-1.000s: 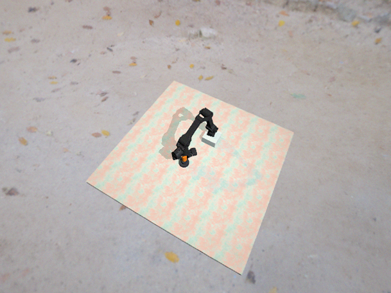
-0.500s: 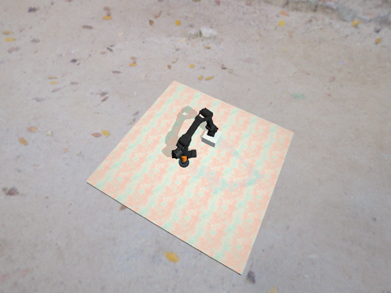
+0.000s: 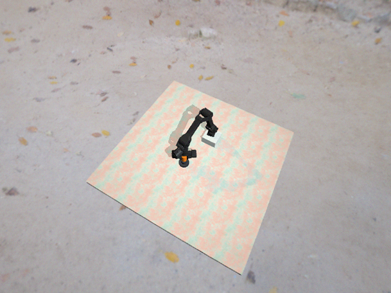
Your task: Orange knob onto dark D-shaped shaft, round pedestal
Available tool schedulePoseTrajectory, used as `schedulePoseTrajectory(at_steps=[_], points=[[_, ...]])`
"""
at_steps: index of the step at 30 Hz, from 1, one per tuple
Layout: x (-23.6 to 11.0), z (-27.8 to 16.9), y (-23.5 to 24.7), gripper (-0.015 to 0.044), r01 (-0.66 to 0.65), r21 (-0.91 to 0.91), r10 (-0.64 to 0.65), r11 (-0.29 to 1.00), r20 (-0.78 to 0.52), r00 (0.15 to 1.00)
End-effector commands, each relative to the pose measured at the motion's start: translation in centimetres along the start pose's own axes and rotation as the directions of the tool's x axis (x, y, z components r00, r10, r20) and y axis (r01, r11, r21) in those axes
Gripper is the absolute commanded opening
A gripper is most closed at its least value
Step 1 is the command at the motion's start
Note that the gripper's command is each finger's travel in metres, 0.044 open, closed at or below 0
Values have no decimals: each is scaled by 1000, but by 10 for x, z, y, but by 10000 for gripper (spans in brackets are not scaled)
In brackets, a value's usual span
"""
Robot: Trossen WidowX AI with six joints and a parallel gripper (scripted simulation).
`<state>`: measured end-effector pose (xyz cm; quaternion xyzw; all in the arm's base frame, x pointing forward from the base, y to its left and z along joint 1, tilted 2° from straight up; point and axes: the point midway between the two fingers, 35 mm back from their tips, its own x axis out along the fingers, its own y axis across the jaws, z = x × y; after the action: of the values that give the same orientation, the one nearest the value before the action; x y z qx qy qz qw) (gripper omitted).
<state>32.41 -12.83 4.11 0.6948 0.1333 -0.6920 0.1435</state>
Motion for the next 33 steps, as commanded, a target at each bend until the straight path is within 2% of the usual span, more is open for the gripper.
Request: schedulePoseTrajectory(at_steps=[1, 14, 21, 33], points=[[0, 0, 0, 0, -2, 5, 2, 1000, 1, 1000], [-5, 0, 1, 0, -2, 5, 2, 1000, 1, 1000], [-3, -1, 1, 0, -2, 203, 2, 979, 1, 1000], [0, 0, 1, 0, -2, 213, 2, 977, 1, 1000]])
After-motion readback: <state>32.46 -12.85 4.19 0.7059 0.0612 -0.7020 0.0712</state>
